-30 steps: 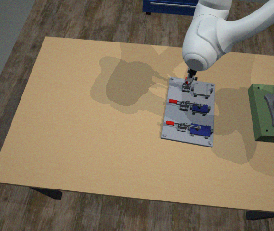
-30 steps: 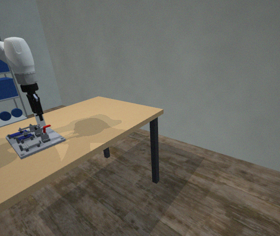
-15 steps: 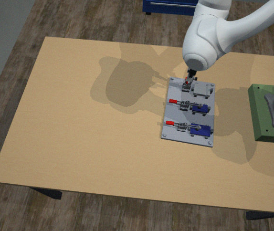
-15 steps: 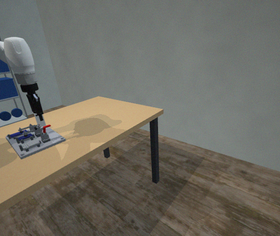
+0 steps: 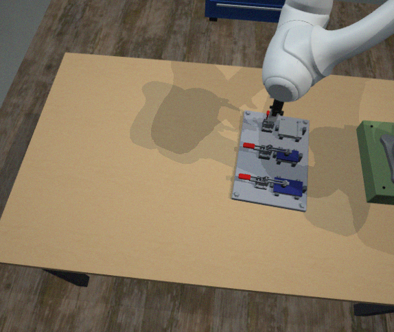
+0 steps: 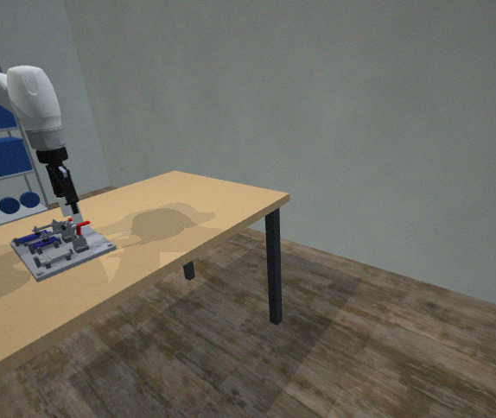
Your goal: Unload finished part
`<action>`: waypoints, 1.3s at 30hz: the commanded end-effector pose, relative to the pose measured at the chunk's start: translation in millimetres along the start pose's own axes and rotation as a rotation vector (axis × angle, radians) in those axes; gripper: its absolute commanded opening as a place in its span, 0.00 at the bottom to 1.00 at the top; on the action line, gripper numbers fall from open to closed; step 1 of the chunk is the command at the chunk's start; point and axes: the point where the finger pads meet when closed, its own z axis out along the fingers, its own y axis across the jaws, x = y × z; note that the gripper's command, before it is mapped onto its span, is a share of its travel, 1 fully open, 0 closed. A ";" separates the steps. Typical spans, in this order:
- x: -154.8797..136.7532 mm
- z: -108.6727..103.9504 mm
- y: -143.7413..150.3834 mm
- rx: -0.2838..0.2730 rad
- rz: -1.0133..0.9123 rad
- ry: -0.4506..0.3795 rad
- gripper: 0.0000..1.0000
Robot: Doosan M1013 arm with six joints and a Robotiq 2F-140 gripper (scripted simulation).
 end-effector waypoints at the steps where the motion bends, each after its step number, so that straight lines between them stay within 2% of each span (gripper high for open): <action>1: -0.1 2.2 -1.9 0.003 -0.006 0.000 0.58; 22: -3.7 4.5 -1.9 0.003 -0.006 0.000 0.58; 39: -43.7 4.6 -1.6 0.003 -0.006 0.000 0.58</action>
